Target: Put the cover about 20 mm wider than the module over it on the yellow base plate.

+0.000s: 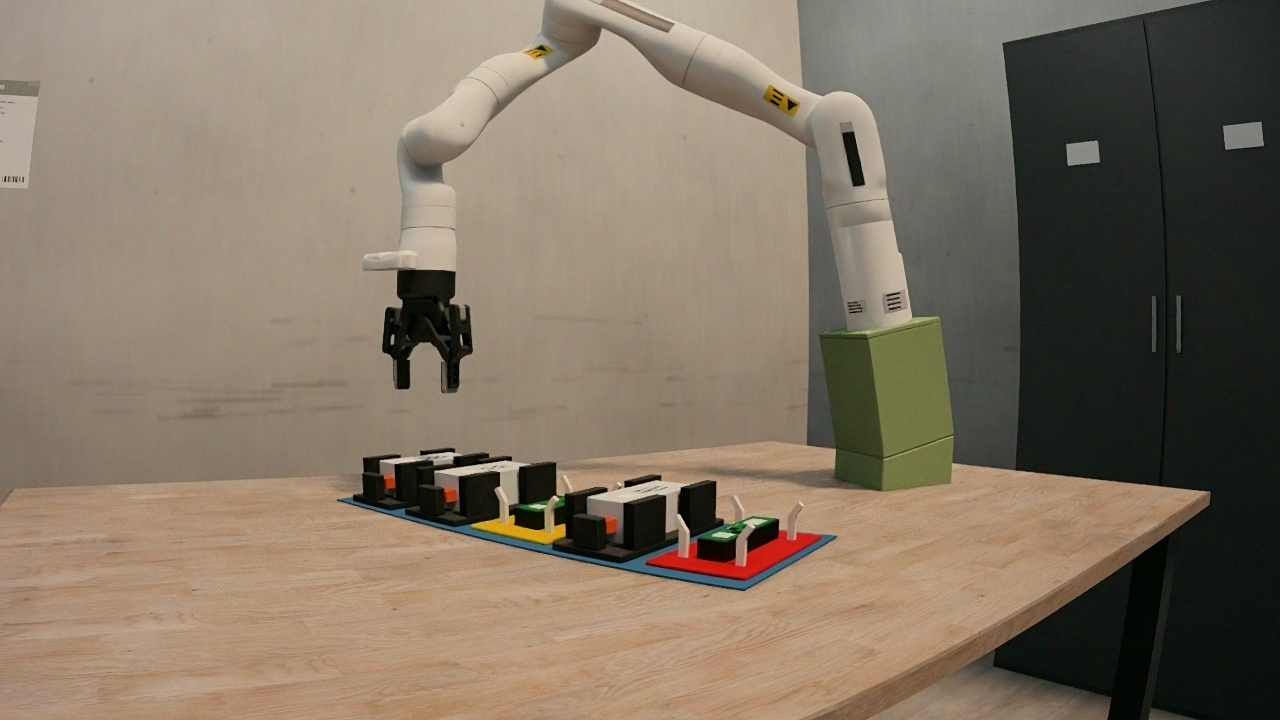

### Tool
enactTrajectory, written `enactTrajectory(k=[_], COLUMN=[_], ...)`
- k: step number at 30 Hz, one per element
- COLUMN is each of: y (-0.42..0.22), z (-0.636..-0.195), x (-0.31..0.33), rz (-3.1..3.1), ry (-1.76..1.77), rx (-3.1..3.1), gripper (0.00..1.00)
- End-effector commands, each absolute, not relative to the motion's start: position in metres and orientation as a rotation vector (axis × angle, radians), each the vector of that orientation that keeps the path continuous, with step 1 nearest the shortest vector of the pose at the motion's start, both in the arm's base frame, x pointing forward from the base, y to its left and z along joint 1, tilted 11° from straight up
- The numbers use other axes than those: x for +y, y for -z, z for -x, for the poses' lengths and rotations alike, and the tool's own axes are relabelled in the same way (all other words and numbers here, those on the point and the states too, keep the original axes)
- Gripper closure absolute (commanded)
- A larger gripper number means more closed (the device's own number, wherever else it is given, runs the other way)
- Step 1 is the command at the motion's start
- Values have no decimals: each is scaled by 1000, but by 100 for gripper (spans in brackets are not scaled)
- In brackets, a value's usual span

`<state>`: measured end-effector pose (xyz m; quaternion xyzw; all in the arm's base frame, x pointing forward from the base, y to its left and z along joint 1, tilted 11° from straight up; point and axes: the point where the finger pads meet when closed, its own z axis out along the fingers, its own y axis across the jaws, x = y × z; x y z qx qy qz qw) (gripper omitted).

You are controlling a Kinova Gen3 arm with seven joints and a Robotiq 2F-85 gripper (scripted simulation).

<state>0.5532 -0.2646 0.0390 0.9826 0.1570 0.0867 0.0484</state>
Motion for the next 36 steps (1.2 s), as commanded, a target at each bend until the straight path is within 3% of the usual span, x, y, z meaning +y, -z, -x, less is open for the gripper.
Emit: enactTrajectory(k=[1,20,30,36], y=[-40,-35,-25,-25], z=[-554,-555,-537,-537], x=[-265,-265,-209,-209], rz=[-2994,-2994,-2994,-2994], ry=[-267,-267,-267,-267], rx=[478,478,478,478], gripper=[0,0,0,0])
